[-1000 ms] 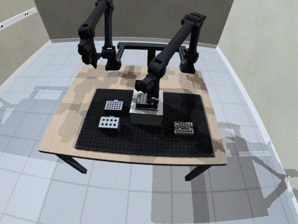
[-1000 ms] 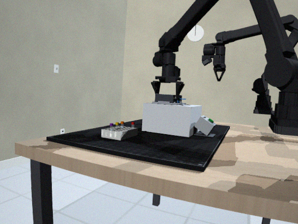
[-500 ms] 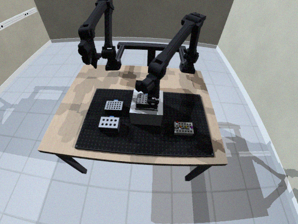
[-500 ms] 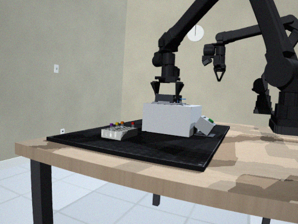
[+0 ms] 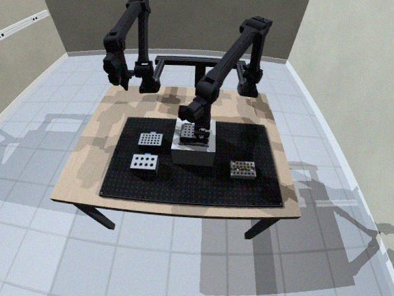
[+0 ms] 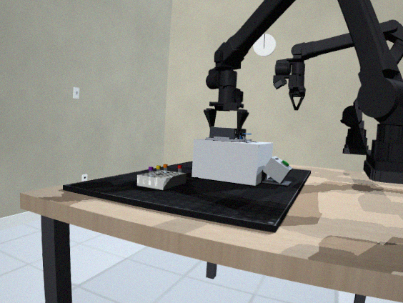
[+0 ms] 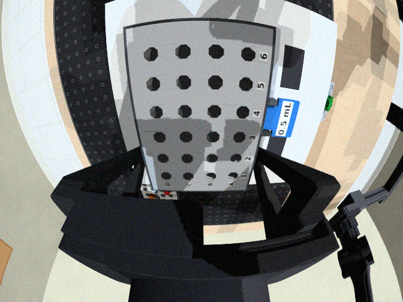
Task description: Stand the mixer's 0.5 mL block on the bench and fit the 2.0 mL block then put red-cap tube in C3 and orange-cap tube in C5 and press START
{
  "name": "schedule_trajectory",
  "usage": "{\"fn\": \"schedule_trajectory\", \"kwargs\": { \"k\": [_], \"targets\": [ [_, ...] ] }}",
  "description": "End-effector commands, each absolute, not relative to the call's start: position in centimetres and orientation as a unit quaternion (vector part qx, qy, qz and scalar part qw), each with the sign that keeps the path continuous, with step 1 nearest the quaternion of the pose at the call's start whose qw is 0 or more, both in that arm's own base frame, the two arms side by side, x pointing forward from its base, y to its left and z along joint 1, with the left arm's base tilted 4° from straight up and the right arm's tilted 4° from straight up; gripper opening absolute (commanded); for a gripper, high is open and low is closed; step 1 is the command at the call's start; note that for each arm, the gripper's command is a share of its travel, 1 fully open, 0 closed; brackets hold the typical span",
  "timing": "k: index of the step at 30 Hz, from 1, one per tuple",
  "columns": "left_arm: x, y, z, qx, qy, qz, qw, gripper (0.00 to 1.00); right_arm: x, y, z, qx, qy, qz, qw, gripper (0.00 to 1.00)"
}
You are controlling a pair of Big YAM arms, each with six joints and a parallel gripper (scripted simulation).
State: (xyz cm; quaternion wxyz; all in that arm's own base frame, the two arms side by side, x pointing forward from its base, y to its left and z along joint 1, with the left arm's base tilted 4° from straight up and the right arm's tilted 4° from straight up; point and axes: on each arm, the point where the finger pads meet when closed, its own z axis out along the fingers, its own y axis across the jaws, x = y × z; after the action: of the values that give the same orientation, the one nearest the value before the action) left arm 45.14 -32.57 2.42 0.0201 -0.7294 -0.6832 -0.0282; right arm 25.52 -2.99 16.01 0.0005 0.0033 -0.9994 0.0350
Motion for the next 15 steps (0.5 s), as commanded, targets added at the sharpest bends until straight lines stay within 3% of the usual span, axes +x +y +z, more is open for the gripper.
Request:
{"fn": "schedule_trajectory", "kwargs": {
  "k": [1, 15],
  "targets": [
    [46.2, -33.9, 4.2, -0.735, -0.677, -0.034, 0.000, 1.00, 28.1, -3.0, 18.8, 0.009, -0.999, 0.037, -0.038, 0.00],
    [44.5, -32.5, 1.0, -0.735, -0.677, -0.027, 0.037, 1.00, 28.4, -3.0, 19.1, 0.009, -0.998, 0.037, -0.043, 0.00]
  ]
}}
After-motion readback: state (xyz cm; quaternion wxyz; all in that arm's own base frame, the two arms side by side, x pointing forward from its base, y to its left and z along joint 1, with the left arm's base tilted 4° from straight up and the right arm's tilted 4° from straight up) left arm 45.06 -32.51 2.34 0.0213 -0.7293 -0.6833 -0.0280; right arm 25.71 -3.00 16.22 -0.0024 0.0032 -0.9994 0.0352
